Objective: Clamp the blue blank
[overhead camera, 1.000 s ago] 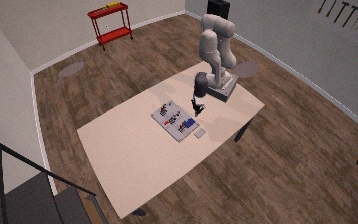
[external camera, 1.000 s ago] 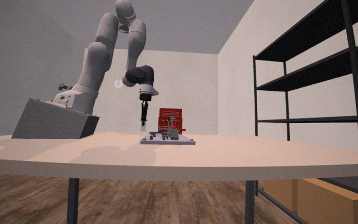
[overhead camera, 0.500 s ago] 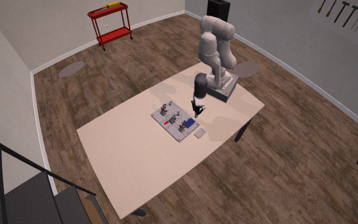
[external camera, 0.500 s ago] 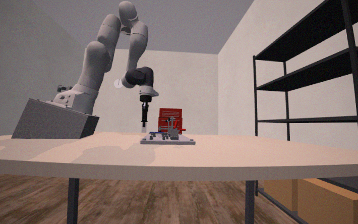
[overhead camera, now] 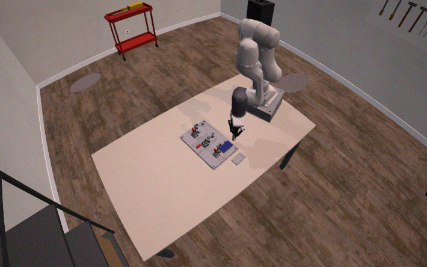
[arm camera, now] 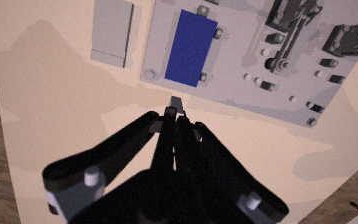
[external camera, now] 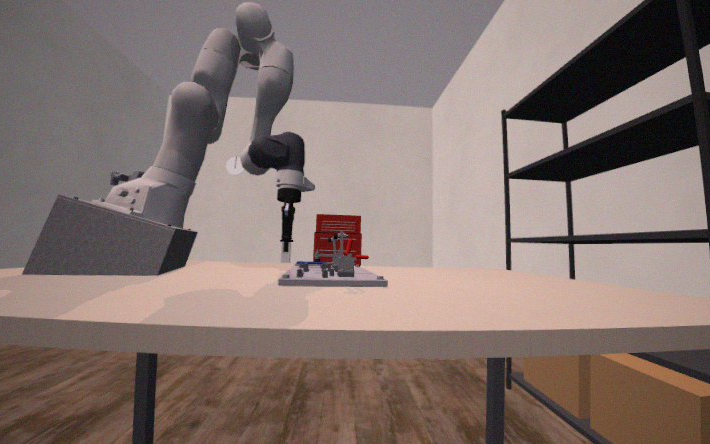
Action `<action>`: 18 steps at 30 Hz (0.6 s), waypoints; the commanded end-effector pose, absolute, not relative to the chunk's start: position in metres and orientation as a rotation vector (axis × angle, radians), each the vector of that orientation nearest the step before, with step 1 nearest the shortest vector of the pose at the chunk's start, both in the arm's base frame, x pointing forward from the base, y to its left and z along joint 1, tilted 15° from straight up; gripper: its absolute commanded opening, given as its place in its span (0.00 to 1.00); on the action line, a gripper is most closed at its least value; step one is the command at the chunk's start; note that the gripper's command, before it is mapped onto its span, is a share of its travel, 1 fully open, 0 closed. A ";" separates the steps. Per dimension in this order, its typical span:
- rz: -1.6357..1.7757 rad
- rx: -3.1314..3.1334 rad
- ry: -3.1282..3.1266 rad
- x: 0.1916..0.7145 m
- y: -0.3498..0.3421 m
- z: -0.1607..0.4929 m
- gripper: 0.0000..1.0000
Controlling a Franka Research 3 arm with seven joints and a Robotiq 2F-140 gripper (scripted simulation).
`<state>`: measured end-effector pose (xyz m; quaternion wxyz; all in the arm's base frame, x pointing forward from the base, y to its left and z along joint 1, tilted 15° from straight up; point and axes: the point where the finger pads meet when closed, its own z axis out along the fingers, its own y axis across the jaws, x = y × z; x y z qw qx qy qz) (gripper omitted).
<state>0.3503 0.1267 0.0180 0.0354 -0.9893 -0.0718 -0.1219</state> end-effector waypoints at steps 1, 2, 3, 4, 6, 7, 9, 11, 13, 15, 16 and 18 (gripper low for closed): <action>-0.378 -3.038 -0.210 0.352 0.127 0.018 0.00; -0.378 -3.038 -0.210 0.352 0.127 0.018 0.00; -0.378 -3.038 -0.210 0.352 0.127 0.018 0.00; -0.378 -3.038 -0.210 0.352 0.127 0.017 0.00; -0.378 -3.038 -0.210 0.353 0.128 0.016 0.00; -0.378 -3.038 -0.210 0.353 0.128 0.016 0.00; -0.378 -3.038 -0.210 0.354 0.128 0.015 0.00; -0.378 -3.038 -0.210 0.354 0.128 0.015 0.00; -0.378 -3.038 -0.210 0.355 0.128 0.015 0.00; -0.378 -3.038 -0.210 0.355 0.128 0.014 0.00; -0.378 -3.038 -0.210 0.355 0.128 0.014 0.00; -0.378 -3.038 -0.210 0.355 0.128 0.014 0.00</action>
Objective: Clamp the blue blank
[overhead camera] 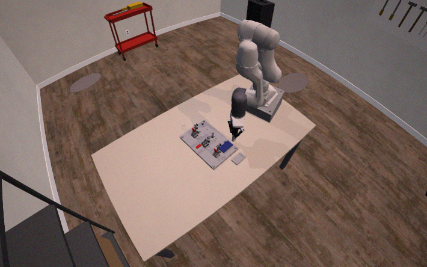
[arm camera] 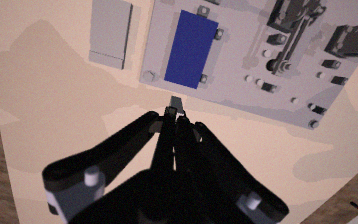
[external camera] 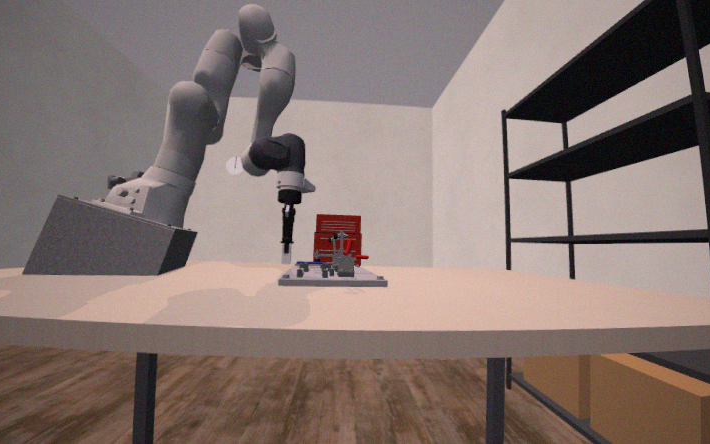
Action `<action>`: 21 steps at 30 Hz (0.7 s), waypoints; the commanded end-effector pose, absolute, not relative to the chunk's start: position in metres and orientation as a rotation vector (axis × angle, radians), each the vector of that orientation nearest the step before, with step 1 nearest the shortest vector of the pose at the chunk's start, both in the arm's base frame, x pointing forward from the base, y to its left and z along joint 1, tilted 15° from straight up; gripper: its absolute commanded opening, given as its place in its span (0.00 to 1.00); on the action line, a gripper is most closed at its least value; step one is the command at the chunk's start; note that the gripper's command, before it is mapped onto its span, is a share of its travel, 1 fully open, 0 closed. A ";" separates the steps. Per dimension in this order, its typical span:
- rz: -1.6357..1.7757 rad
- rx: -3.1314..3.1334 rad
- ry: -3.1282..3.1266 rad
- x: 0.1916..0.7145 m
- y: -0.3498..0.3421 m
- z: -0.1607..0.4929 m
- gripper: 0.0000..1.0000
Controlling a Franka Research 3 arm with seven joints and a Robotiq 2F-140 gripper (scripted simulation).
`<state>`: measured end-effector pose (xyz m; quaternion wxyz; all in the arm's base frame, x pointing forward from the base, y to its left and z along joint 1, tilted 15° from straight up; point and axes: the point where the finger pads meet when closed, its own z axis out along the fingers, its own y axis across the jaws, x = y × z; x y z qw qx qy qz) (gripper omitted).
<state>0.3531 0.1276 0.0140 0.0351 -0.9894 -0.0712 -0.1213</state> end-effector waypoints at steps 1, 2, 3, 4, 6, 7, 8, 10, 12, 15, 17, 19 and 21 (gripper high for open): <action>-0.378 -3.038 -0.210 0.355 0.128 0.014 0.00; -0.378 -3.038 -0.210 0.355 0.128 0.014 0.00; -0.378 -3.038 -0.210 0.355 0.128 0.014 0.00; -0.378 -3.038 -0.210 0.355 0.128 0.014 0.00; -0.378 -3.038 -0.210 0.355 0.128 0.014 0.00; -0.378 -3.038 -0.210 0.355 0.128 0.014 0.00; -0.378 -3.038 -0.210 0.355 0.128 0.014 0.00; -0.378 -3.038 -0.210 0.355 0.128 0.015 0.00; -0.378 -3.038 -0.210 0.357 0.129 0.015 0.00; -0.378 -3.038 -0.210 0.358 0.129 0.015 0.00; -0.378 -3.038 -0.210 0.358 0.129 0.015 0.00; -0.378 -3.038 -0.210 0.359 0.129 0.015 0.00; -0.378 -3.038 -0.210 0.359 0.129 0.015 0.00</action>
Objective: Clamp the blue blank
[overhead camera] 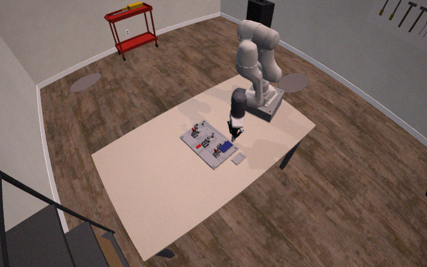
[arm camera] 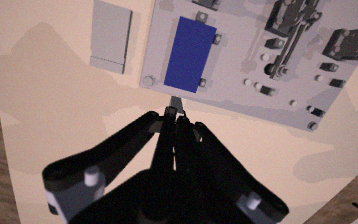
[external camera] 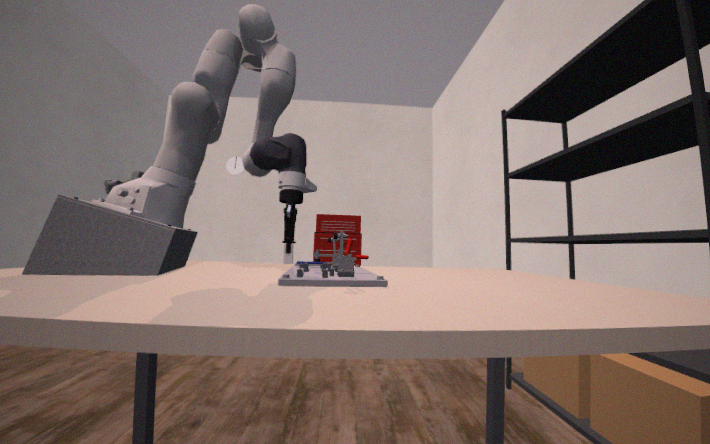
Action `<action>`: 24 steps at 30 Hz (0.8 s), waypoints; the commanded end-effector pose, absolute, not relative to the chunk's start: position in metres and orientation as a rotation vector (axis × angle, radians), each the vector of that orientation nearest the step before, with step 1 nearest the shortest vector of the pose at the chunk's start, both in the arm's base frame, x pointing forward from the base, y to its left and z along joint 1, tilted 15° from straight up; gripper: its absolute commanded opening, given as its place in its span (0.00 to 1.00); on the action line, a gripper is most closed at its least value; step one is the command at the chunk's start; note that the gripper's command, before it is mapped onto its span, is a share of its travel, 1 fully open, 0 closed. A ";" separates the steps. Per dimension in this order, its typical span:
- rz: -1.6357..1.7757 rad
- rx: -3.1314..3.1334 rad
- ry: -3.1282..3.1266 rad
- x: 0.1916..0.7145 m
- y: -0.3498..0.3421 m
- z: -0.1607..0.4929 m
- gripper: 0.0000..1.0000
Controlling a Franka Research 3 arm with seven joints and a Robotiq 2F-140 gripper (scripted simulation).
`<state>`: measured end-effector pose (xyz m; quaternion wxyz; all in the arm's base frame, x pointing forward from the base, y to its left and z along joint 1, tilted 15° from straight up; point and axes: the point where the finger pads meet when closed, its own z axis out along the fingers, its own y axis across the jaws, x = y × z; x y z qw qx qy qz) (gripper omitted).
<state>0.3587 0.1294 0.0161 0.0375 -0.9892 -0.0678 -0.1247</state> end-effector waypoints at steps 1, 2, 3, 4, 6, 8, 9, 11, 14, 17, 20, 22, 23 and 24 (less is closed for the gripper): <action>-0.378 -3.038 -0.210 0.359 0.129 0.015 0.00; -0.378 -3.038 -0.210 0.359 0.129 0.015 0.00; -0.378 -3.038 -0.210 0.359 0.129 0.015 0.00; -0.378 -3.038 -0.210 0.359 0.129 0.015 0.00; -0.378 -3.038 -0.210 0.359 0.129 0.015 0.00; -0.378 -3.038 -0.210 0.360 0.129 0.016 0.00; -0.378 -3.038 -0.210 0.361 0.129 0.016 0.00; -0.378 -3.038 -0.210 0.362 0.129 0.016 0.00; -0.378 -3.038 -0.210 0.362 0.129 0.016 0.00; -0.378 -3.038 -0.210 0.362 0.129 0.016 0.00; -0.378 -3.038 -0.210 0.362 0.129 0.016 0.00; -0.378 -3.038 -0.210 0.362 0.129 0.016 0.00; -0.378 -3.038 -0.210 0.362 0.129 0.016 0.00; -0.378 -3.038 -0.210 0.362 0.129 0.016 0.00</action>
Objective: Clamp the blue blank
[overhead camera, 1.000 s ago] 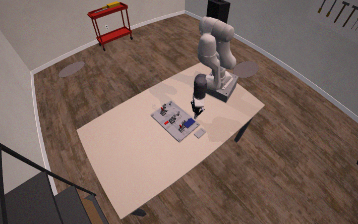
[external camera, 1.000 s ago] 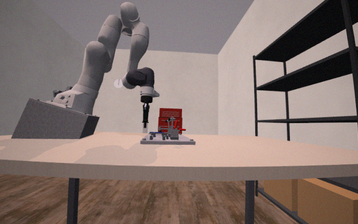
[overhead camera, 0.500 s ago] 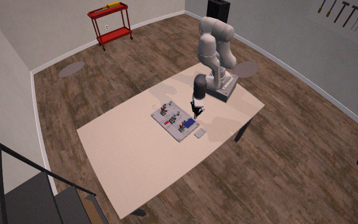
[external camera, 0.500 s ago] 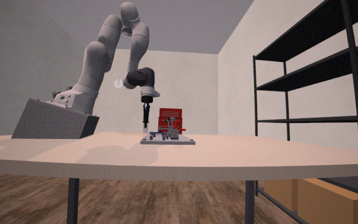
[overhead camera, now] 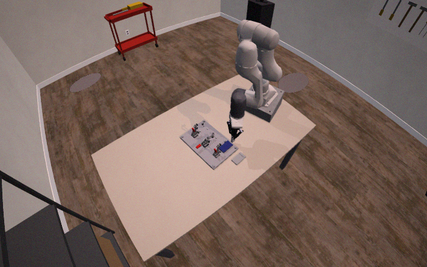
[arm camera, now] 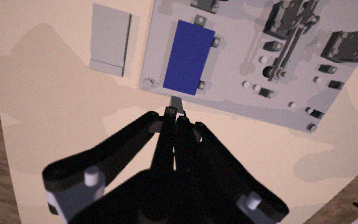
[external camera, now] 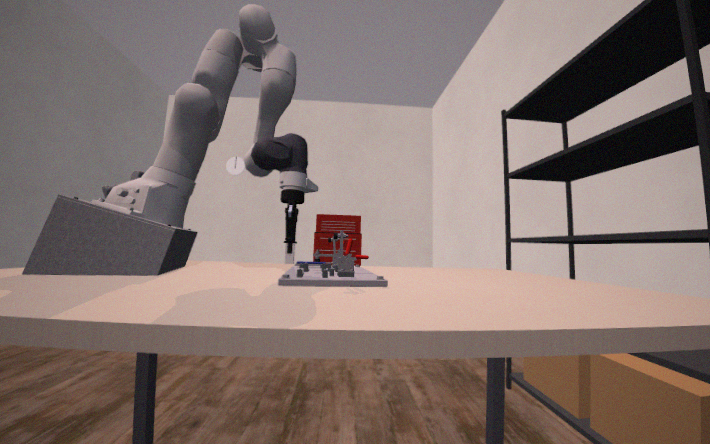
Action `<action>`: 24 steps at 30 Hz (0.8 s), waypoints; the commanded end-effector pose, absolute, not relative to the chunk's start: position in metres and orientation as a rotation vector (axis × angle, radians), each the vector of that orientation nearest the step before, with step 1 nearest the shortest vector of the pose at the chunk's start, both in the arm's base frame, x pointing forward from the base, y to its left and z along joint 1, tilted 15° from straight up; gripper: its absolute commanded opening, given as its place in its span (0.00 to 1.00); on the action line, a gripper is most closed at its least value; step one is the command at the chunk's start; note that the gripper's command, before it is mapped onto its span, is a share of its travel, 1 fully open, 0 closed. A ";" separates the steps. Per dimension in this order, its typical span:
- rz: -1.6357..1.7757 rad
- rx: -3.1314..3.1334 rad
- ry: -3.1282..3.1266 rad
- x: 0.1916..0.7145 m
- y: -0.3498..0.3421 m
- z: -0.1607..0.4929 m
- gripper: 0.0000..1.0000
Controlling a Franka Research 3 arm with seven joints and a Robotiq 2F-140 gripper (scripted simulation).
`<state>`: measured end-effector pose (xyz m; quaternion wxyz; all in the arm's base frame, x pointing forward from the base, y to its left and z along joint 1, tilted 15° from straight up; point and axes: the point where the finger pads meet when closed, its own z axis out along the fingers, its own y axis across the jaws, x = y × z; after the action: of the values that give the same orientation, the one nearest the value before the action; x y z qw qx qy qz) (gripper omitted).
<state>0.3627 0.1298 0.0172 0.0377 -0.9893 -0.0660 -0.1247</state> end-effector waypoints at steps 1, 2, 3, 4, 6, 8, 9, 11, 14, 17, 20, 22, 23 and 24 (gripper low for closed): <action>-0.378 -3.038 -0.210 0.363 0.129 0.017 0.00; -0.378 -3.038 -0.210 0.363 0.129 0.017 0.00; -0.378 -3.038 -0.210 0.364 0.130 0.017 0.00; -0.378 -3.038 -0.210 0.365 0.130 0.017 0.00; -0.378 -3.038 -0.210 0.365 0.130 0.017 0.00; -0.378 -3.038 -0.210 0.366 0.130 0.017 0.00; -0.378 -3.038 -0.210 0.366 0.130 0.017 0.00; -0.378 -3.038 -0.210 0.366 0.130 0.017 0.00; -0.378 -3.038 -0.210 0.366 0.130 0.017 0.00; -0.378 -3.038 -0.210 0.366 0.130 0.017 0.00; -0.378 -3.038 -0.210 0.367 0.130 0.018 0.00; -0.378 -3.038 -0.210 0.368 0.130 0.018 0.00; -0.378 -3.038 -0.210 0.368 0.130 0.018 0.00; -0.378 -3.038 -0.210 0.369 0.130 0.018 0.00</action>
<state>0.3682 0.1311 0.0188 0.0382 -0.9894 -0.0642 -0.1249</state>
